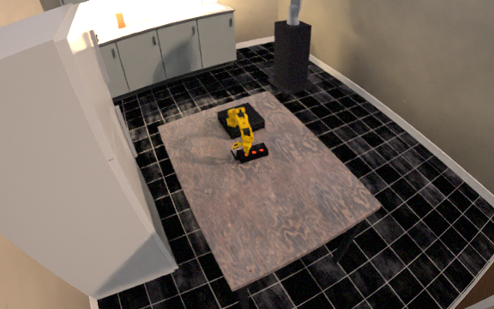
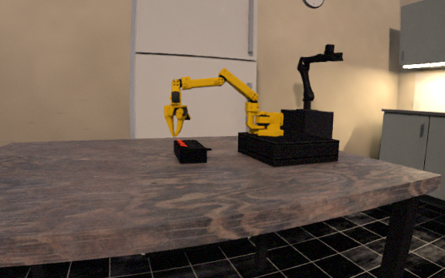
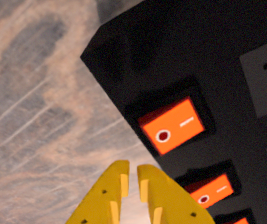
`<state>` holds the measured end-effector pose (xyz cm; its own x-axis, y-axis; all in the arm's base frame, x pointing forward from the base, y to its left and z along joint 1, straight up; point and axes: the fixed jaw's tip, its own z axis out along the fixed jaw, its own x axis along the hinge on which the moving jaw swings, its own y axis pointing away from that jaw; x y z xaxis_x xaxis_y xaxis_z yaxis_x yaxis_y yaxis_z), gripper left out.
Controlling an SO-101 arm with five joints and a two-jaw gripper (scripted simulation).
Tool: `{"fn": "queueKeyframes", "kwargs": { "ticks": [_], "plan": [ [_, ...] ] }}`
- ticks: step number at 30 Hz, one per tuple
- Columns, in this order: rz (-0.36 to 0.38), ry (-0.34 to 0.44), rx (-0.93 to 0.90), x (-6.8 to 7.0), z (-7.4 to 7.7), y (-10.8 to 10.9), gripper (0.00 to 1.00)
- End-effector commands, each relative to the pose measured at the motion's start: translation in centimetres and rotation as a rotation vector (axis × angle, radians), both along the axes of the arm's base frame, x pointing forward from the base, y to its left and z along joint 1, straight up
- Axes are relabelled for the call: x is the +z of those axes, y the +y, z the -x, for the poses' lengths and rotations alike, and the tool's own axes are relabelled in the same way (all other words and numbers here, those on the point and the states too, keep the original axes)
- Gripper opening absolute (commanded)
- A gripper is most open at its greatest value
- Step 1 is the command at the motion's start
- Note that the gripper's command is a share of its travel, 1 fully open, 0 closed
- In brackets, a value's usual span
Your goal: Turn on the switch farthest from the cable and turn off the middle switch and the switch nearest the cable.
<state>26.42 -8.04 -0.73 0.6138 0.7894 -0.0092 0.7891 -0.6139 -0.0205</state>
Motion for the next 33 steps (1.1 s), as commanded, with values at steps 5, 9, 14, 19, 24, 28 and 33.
{"fn": "queueKeyframes", "kwargs": {
  "ticks": [5,9,14,19,24,28,33],
  "plan": [
    [0.003,-0.015,0.001,0.45,0.09,-0.13,0.00],
    [0.003,-0.015,0.001,0.66,0.43,-0.02,0.00],
    [0.003,-0.015,0.002,0.78,0.68,0.05,0.00],
    [0.003,-0.015,0.002,0.78,0.68,0.06,0.00],
    [0.003,-0.015,0.002,0.78,0.68,0.06,0.00],
    [0.003,-0.015,0.002,0.78,0.68,0.06,0.00],
    [0.003,-0.015,0.002,0.78,0.68,0.06,0.00]
  ]
}}
